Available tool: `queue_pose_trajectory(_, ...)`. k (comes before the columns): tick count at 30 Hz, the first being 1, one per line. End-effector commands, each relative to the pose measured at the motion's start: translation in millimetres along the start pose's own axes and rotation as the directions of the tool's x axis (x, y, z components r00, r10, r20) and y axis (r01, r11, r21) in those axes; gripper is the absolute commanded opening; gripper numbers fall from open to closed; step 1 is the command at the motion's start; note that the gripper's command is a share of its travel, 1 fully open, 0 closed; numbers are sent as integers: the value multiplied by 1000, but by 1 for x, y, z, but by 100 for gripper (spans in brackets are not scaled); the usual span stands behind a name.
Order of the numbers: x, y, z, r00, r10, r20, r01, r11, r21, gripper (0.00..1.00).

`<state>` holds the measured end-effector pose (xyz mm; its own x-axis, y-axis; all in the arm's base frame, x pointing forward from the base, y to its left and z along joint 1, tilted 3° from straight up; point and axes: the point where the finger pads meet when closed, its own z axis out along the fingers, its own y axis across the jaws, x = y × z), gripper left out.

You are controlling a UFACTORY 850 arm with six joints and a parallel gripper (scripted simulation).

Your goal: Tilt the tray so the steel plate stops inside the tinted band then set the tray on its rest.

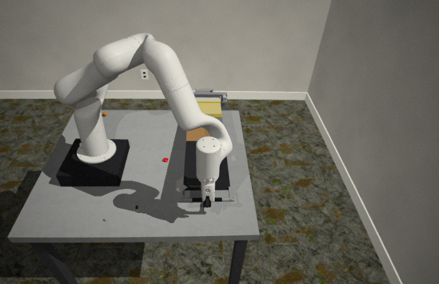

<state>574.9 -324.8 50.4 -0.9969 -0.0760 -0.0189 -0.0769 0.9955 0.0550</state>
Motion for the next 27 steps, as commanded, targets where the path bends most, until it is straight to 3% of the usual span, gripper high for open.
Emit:
queue_pose_trajectory(1, -1, 8, -63, 1000, 0, 2, 0, 1000, 1, 0)
queue_pose_trajectory(3, -1, 8, -63, 1000, 0, 2, 0, 1000, 1, 0)
queue_pose_trajectory(7, -2, -1, 3, 1000, 0, 2, 0, 1000, 1, 0)
queue_pose_trajectory(13, -2, -2, 8, 1000, 0, 2, 0, 1000, 1, 0)
queue_pose_trajectory(14, -2, -1, 4, 1000, 0, 2, 0, 1000, 1, 0)
queue_pose_trajectory(17, -1, 5, -48, 1000, 0, 2, 0, 1000, 1, 0)
queue_pose_trajectory(19, -1, 8, -67, 1000, 0, 2, 0, 1000, 1, 0)
queue_pose_trajectory(21, -1, 5, -48, 1000, 0, 2, 0, 1000, 1, 0)
queue_pose_trajectory(24, -2, -1, 4, 1000, 0, 2, 0, 1000, 1, 0)
queue_pose_trajectory(27, -2, -2, 9, 1000, 0, 2, 0, 1000, 1, 0)
